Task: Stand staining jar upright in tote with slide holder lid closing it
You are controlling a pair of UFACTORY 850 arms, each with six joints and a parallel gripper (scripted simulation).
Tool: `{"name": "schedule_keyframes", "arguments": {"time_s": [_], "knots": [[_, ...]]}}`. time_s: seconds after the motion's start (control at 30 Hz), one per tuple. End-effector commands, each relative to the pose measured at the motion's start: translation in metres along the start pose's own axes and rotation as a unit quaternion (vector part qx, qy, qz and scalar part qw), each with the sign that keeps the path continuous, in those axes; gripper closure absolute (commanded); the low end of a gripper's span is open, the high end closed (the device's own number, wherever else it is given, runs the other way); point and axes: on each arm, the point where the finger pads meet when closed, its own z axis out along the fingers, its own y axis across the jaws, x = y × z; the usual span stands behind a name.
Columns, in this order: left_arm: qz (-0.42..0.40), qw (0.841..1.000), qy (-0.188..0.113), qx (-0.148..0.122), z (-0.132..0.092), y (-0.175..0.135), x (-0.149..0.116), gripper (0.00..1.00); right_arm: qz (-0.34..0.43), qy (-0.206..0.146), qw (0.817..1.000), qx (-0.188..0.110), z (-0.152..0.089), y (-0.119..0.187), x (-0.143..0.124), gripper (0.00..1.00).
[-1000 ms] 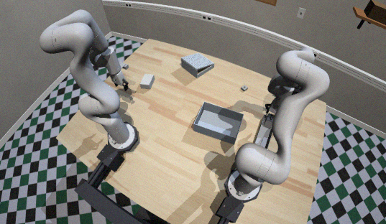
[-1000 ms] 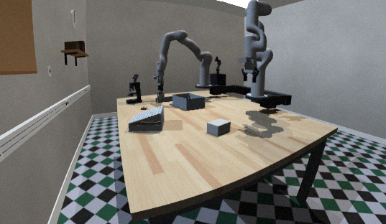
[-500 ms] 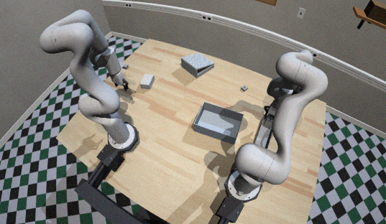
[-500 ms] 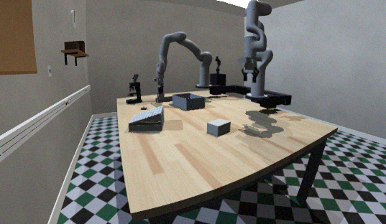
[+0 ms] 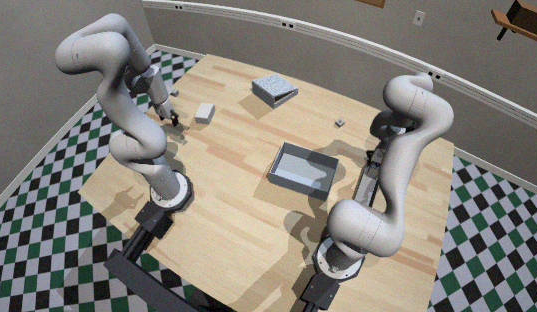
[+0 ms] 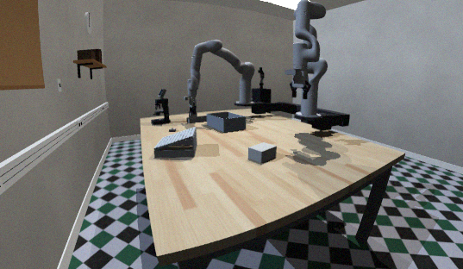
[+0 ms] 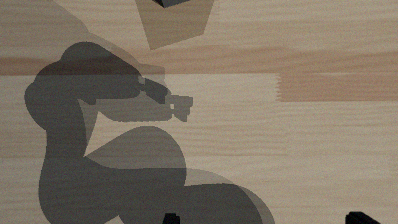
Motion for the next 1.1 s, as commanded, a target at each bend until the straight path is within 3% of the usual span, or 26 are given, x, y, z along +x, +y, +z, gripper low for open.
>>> {"name": "schedule_keyframes", "arguments": {"time_s": [0.0, 0.47, 0.83, 0.87, 1.07], "knots": [[0.0, 1.0, 0.001, 0.0, 0.0, 0.0, 0.001, 0.0, 0.0, 0.001, 1.0, 0.0, 0.001, 0.0, 0.001, 0.0], [0.0, 1.0, 0.001, 0.0, 0.0, 0.0, 0.001, 0.0, 0.0, 0.001, 1.0, 0.0, 0.025, 0.0, 0.001, 0.0], [0.0, 1.0, 0.001, 0.0, 0.0, 0.0, 0.001, 0.0, 0.0, 0.001, 1.0, 0.0, 0.026, 0.0, 0.001, 0.0], [0.0, 1.0, 0.001, 0.0, 0.0, 0.0, 0.001, 0.0, 0.0, 0.001, 1.0, 0.0, 0.026, 0.0, 0.001, 0.26], [0.0, 1.0, 0.001, 0.0, 0.0, 0.0, 0.001, 0.0, 0.0, 0.001, 1.0, 0.0, 0.026, 0.0, 0.001, 0.26]]}}
